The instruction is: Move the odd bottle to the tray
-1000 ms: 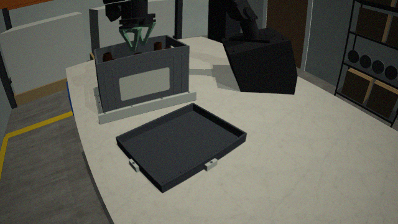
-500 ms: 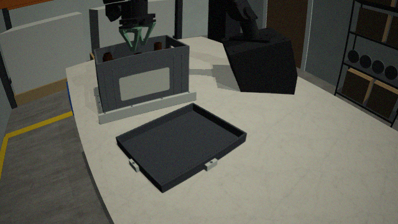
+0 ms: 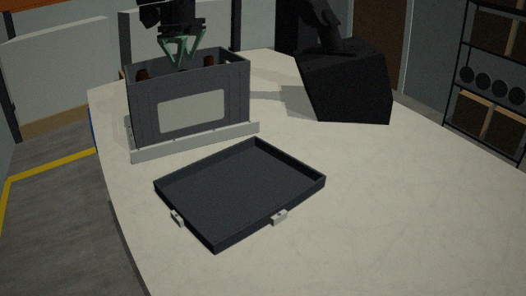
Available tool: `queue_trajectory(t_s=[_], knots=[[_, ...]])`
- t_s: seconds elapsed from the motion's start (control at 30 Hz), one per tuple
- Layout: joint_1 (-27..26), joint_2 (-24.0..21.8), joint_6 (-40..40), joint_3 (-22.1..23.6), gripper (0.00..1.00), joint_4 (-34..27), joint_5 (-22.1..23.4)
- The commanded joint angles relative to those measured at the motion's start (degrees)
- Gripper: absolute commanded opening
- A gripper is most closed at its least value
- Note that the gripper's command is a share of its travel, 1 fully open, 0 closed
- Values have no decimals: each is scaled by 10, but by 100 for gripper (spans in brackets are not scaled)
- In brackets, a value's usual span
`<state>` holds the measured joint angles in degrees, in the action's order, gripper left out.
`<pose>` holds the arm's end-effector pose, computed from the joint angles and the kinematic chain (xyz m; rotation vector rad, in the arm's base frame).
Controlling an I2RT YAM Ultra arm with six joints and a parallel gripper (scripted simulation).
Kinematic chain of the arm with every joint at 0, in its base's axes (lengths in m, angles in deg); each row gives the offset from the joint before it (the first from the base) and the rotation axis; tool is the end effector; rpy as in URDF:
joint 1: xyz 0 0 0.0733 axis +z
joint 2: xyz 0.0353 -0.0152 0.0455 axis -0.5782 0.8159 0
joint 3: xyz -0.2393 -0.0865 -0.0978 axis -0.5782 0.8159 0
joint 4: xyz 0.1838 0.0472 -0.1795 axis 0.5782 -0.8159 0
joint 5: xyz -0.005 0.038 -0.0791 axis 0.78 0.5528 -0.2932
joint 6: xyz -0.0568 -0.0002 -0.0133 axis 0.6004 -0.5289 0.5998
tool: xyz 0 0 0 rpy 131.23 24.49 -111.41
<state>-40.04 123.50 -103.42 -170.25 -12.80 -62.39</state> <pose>0.3564 -0.0365 0.2766 1.3352 2.4537 -0.0911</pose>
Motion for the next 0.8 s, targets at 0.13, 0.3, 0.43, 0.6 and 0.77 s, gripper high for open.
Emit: queue_trajectory(t_s=[0.13,0.3,0.43,0.6,0.77], knots=[[-1,-13,3,-1,61,5,-2],[-2,-11,4,-5,61,5,-2],[-2,-9,4,-11,61,3,-2],[-1,-7,4,-14,61,3,-2],[-1,-7,4,-14,61,3,-2]])
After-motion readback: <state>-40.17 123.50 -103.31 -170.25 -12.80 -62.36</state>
